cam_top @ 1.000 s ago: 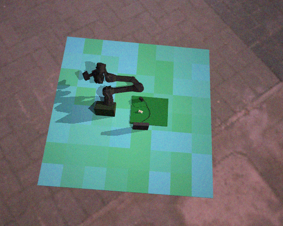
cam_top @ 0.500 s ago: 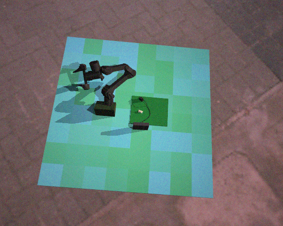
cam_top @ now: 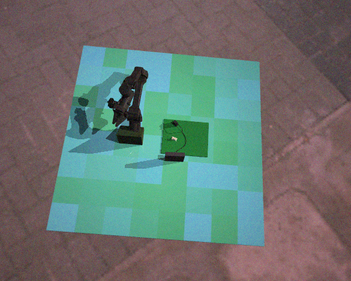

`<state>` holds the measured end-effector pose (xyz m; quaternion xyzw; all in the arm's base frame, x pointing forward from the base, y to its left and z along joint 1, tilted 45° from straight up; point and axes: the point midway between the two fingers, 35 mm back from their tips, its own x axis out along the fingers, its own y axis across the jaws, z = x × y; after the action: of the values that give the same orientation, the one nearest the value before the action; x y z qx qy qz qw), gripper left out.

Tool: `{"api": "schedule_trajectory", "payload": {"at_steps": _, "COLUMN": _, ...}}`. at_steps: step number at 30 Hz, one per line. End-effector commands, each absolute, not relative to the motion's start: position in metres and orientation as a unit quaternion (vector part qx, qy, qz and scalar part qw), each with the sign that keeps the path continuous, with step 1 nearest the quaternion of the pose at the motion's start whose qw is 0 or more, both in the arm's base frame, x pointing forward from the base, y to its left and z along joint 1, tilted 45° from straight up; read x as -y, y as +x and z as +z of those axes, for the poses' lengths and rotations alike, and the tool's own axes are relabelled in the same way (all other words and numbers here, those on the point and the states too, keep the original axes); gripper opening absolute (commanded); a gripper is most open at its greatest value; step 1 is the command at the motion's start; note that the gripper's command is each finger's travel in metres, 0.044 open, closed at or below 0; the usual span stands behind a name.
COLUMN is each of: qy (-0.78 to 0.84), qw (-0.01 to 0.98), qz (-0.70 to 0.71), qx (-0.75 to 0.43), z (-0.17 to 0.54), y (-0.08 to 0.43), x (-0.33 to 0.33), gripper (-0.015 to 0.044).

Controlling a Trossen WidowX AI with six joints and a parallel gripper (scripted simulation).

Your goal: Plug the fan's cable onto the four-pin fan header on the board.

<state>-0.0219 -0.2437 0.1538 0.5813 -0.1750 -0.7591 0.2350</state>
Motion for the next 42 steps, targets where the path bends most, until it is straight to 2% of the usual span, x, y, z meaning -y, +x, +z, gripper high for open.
{"api": "schedule_trajectory", "payload": {"at_steps": 1, "qy": 0.622, "qw": 0.327, "qz": -0.711, "qx": -0.018, "z": 0.140, "y": 0.041, "x": 0.239, "gripper": 0.0440}}
{"api": "schedule_trajectory", "payload": {"at_steps": 11, "qy": 0.588, "qw": 0.512, "qz": -0.423, "qx": -0.461, "z": 0.129, "y": 0.181, "x": 0.152, "gripper": 0.0440}}
{"api": "schedule_trajectory", "payload": {"at_steps": 20, "qy": 0.462, "qw": 0.539, "qz": -0.063, "qx": -0.701, "z": 0.144, "y": 0.246, "x": 0.022, "gripper": 0.0440}}
{"api": "schedule_trajectory", "payload": {"at_steps": 24, "qy": 0.414, "qw": 0.516, "qz": 0.065, "qx": -0.747, "z": 0.153, "y": 0.255, "x": -0.029, "gripper": 0.0440}}
{"api": "schedule_trajectory", "payload": {"at_steps": 33, "qy": 0.411, "qw": 0.515, "qz": 0.070, "qx": -0.749, "z": 0.148, "y": 0.256, "x": -0.036, "gripper": 0.0440}}
{"api": "schedule_trajectory", "payload": {"at_steps": 42, "qy": 0.412, "qw": 0.514, "qz": 0.072, "qx": -0.748, "z": 0.084, "y": 0.243, "x": -0.099, "gripper": 0.0440}}
